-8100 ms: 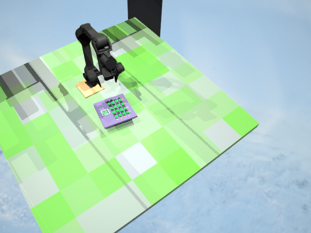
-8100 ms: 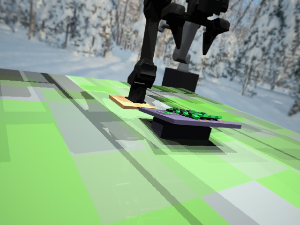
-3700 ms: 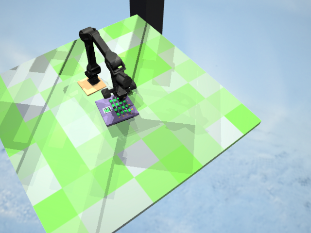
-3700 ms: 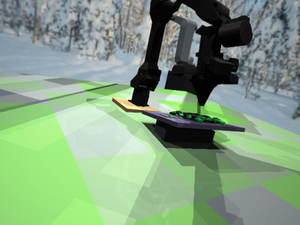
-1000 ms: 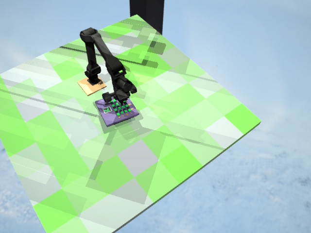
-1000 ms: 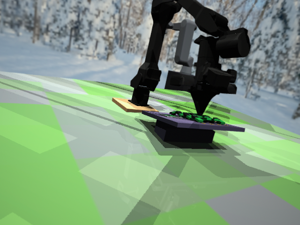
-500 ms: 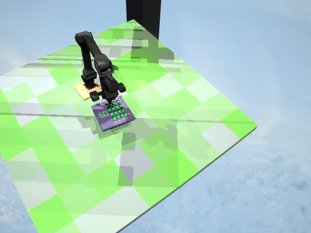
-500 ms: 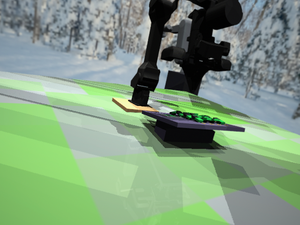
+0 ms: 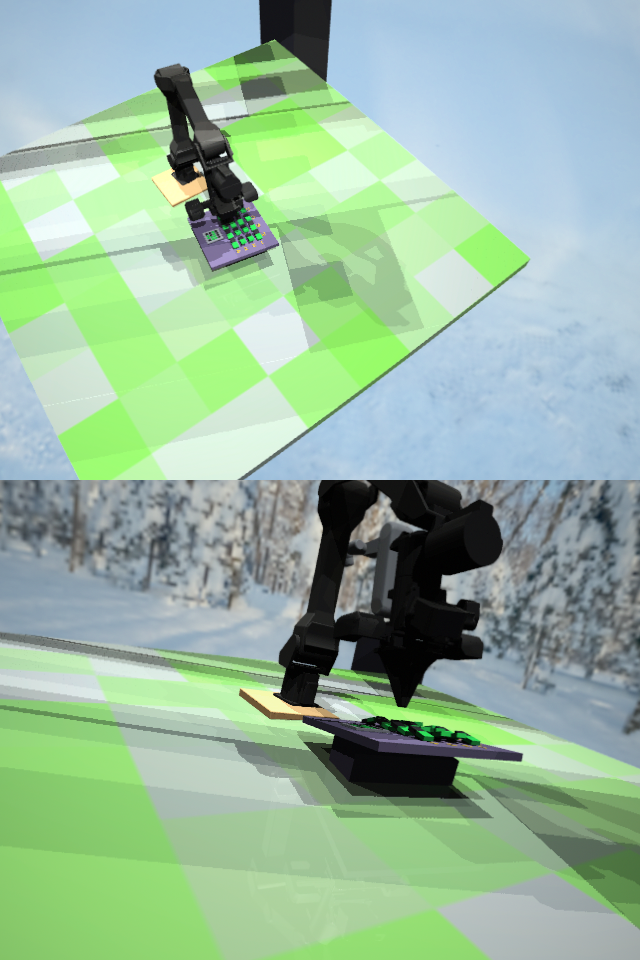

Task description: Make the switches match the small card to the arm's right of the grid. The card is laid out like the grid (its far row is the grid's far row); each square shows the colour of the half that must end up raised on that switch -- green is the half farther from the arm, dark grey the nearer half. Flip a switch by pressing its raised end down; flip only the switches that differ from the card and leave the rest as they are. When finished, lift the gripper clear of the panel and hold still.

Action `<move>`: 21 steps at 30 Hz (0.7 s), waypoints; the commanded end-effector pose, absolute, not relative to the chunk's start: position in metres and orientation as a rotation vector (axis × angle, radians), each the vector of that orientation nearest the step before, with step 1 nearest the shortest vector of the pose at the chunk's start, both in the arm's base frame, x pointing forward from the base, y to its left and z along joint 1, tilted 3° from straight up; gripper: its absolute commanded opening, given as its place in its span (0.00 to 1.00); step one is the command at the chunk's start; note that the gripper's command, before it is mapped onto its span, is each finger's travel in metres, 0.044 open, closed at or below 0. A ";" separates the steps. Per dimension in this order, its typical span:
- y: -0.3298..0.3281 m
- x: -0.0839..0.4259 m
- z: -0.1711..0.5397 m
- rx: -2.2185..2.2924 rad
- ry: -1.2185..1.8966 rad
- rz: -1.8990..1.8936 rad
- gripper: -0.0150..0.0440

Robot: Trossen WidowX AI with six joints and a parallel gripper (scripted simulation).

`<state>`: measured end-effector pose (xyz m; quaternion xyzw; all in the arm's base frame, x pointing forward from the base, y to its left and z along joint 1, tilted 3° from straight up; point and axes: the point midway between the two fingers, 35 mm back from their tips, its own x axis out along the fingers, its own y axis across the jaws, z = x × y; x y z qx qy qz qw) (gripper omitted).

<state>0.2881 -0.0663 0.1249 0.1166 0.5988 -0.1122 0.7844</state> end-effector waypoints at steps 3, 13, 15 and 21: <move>-0.066 0.288 0.117 0.252 1.299 -0.237 0.25; -0.066 0.291 0.107 0.252 1.299 -0.237 0.25; -0.066 0.291 0.107 0.252 1.299 -0.237 0.25; -0.066 0.291 0.107 0.252 1.299 -0.237 0.25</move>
